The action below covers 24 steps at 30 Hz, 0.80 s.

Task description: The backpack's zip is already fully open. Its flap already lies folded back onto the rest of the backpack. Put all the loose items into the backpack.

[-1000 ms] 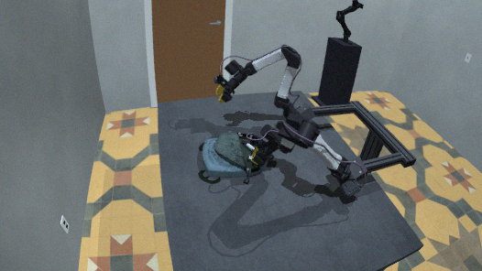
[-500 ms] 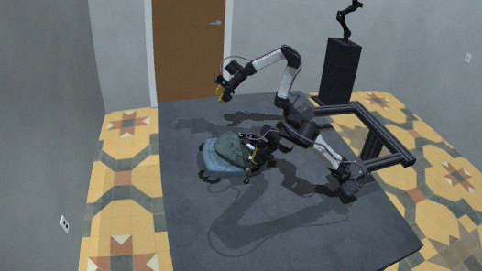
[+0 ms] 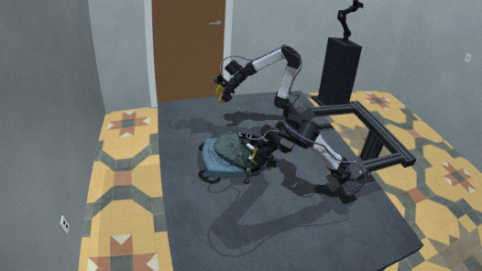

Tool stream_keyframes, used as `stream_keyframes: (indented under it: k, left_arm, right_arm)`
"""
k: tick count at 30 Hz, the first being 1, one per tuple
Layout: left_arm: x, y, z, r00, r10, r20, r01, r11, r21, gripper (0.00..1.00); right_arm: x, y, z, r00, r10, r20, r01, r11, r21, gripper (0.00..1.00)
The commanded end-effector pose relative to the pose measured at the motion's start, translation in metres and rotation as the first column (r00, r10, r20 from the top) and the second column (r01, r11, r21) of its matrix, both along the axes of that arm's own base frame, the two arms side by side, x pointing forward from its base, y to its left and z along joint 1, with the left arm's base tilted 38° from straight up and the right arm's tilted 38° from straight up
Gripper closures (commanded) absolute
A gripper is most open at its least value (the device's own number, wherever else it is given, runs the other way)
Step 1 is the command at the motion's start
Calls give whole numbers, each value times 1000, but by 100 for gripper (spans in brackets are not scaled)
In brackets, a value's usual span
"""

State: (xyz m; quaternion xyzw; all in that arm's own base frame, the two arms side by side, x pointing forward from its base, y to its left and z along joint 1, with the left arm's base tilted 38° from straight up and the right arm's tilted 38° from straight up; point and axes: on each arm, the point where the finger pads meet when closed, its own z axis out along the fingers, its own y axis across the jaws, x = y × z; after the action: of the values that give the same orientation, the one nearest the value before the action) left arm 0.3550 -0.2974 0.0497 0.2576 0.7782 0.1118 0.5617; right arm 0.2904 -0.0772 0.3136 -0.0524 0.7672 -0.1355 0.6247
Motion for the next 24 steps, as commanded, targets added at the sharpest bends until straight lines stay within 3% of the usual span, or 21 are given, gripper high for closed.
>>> stream_keyframes:
  k: [1, 4, 5, 9, 10, 24]
  left_arm:
    - [0, -4, 5, 1000, -6, 8, 6, 1000, -15, 64]
    - [0, -4, 5, 1000, -6, 8, 6, 1000, -15, 64]
    - [0, -4, 5, 1000, -6, 8, 6, 1000, -15, 57]
    - [0, -4, 5, 1000, -6, 8, 6, 1000, -15, 57]
    - [0, -4, 5, 1000, -6, 8, 6, 1000, -15, 50]
    - [-31, 0, 17, 1000, -9, 8, 9, 1000, -15, 50]
  right_arm:
    - [-1, 2, 5, 1000, 5, 15, -4, 1000, -7, 10]
    - [-1, 2, 5, 1000, 5, 15, -4, 1000, -7, 10]
    - [-1, 2, 5, 1000, 5, 15, -4, 1000, -7, 10]
    - [-1, 2, 5, 1000, 5, 15, -4, 1000, -7, 10]
    - [-1, 2, 5, 1000, 5, 15, -4, 1000, -7, 10]
    - [-1, 2, 5, 1000, 5, 15, -4, 1000, -7, 10]
